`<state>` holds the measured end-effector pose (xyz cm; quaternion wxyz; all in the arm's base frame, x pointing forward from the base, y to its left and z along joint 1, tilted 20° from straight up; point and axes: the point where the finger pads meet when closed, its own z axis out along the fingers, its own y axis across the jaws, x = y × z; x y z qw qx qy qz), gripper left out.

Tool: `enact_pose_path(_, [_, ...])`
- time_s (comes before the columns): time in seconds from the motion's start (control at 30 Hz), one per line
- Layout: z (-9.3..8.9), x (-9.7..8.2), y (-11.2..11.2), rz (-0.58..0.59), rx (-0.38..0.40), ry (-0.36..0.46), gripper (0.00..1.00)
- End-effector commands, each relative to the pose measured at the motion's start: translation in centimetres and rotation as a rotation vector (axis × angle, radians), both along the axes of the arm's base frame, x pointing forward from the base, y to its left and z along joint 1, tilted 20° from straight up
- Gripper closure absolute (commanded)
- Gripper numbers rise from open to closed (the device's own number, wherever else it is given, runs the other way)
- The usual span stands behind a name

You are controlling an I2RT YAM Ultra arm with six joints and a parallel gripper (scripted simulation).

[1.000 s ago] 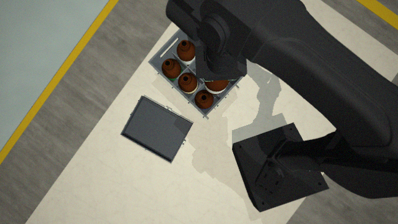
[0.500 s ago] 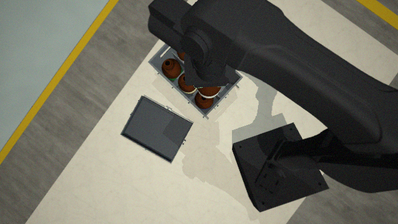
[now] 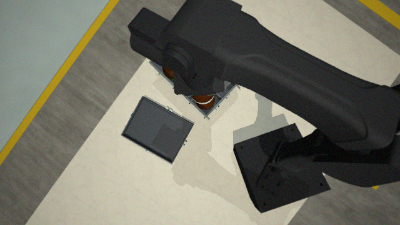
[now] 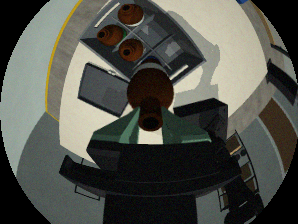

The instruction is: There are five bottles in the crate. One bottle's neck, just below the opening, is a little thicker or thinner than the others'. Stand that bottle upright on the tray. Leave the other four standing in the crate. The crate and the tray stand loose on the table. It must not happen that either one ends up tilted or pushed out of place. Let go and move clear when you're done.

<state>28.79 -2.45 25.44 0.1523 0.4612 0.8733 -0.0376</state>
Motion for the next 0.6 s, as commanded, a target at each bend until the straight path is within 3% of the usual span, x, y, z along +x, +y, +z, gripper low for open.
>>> enact_pose_path(0.0, [2.2,0.3,0.7,-0.016,-0.010,-0.076,1.00])
enact_pose_path(0.1, [2.5,0.2,0.9,-0.016,-0.009,-0.086,1.00])
enact_pose_path(0.17, [1.5,1.0,1.4,-0.016,-0.013,-0.052,1.00])
enact_pose_path(0.3, [2.1,1.0,2.2,-0.016,-0.008,-0.082,1.00])
enact_pose_path(0.57, [1.6,2.2,4.1,-0.016,-0.007,-0.076,1.00])
